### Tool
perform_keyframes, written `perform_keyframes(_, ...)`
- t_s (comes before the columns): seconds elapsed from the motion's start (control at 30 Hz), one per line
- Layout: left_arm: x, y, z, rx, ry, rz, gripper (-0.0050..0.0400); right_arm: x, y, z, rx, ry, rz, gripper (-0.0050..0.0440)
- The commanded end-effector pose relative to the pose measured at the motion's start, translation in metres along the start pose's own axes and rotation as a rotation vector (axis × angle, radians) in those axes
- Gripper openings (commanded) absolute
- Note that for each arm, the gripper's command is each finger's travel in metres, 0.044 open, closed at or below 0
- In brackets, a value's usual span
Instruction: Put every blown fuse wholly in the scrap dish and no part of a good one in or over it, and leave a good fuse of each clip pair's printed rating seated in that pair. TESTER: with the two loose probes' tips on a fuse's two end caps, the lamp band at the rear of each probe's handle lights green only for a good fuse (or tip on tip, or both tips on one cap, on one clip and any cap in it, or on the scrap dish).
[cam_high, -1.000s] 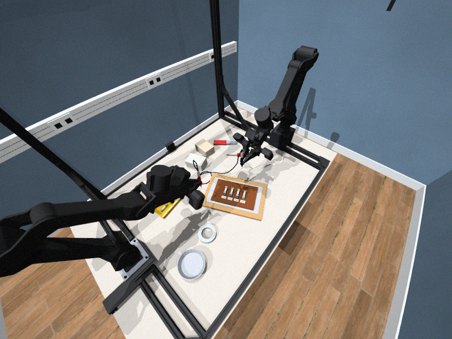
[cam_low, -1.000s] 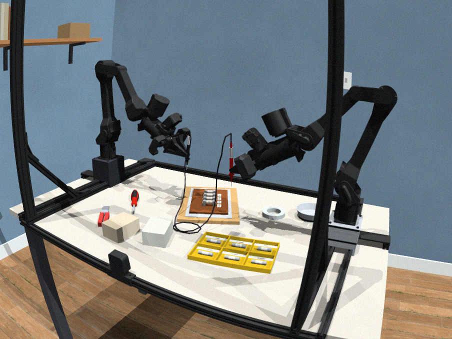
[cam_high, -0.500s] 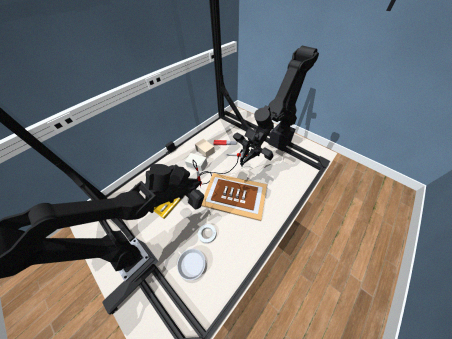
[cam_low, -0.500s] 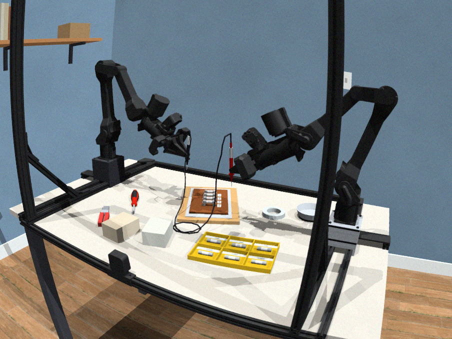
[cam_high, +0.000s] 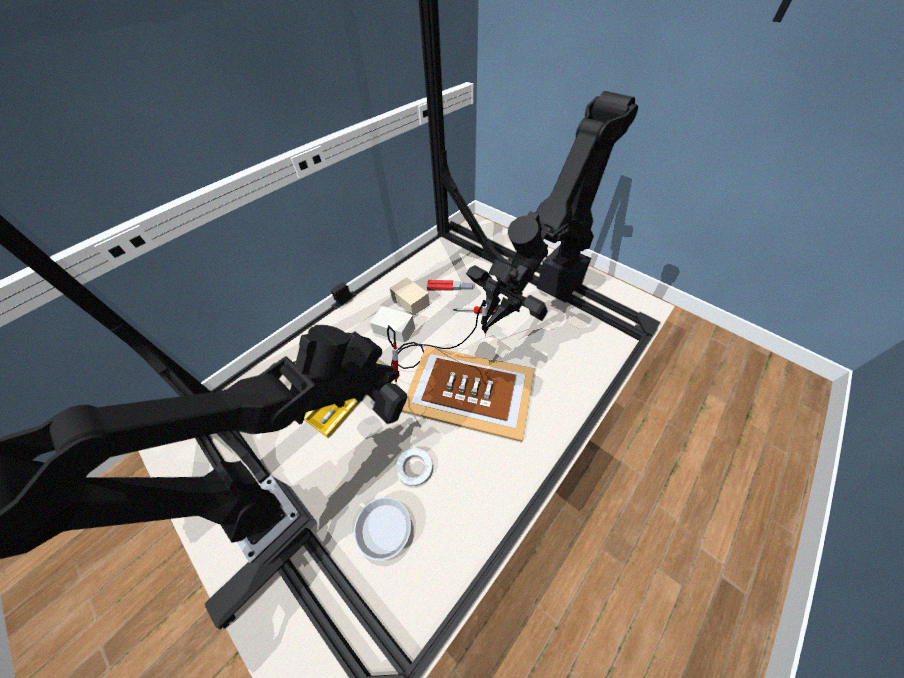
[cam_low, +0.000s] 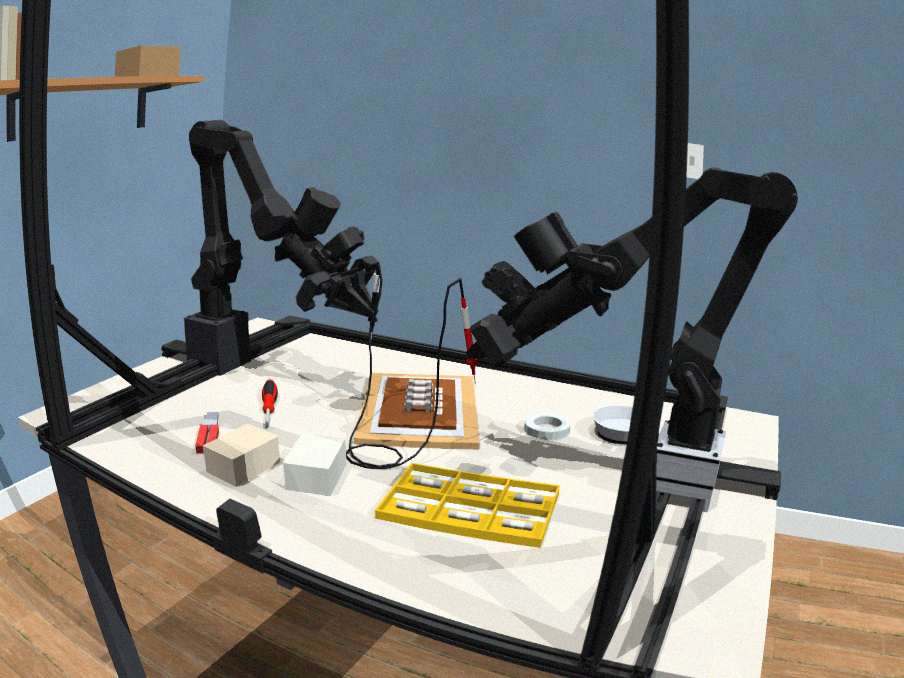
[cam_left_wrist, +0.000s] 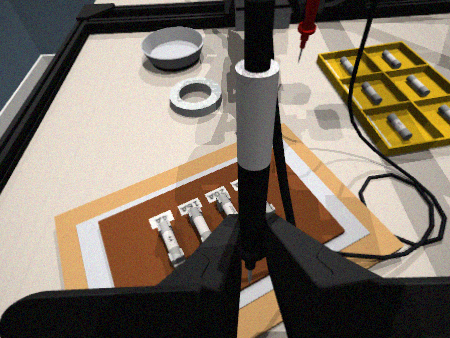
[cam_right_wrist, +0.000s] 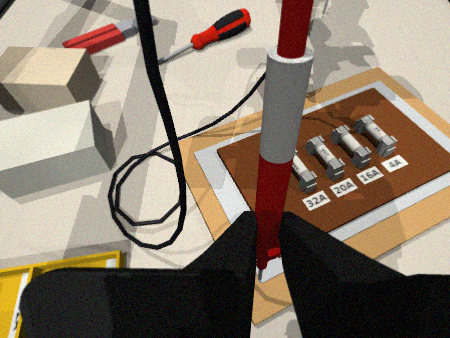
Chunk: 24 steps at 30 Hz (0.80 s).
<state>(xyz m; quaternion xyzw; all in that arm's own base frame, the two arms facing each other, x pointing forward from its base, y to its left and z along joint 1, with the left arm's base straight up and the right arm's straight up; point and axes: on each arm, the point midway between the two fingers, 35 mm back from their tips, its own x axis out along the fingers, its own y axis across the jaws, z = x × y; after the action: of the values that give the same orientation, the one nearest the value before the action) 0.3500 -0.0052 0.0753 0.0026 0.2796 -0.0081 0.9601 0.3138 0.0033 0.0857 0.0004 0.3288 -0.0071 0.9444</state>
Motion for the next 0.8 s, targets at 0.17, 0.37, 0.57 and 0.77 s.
perform_keyframes(0.17, -0.005, -0.001, 0.005, -0.001, 0.057, 0.0, -0.005, -0.001, 0.0, -0.003, 0.005, 0.095, 0.005, -0.005)
perform_keyframes(0.37, -0.006, -0.001, -0.002, -0.001, 0.106, 0.0, -0.005, -0.001, 0.0, -0.01, 0.005, 0.15, 0.005, -0.005)
perform_keyframes(0.57, -0.007, -0.001, -0.014, -0.001, 0.187, 0.0, -0.005, -0.001, -0.001, -0.02, 0.003, 0.232, 0.005, -0.005)
perform_keyframes(0.77, -0.008, -0.001, -0.027, -0.001, 0.274, 0.0, -0.005, 0.0, -0.001, -0.03, 0.001, 0.315, 0.006, -0.005)
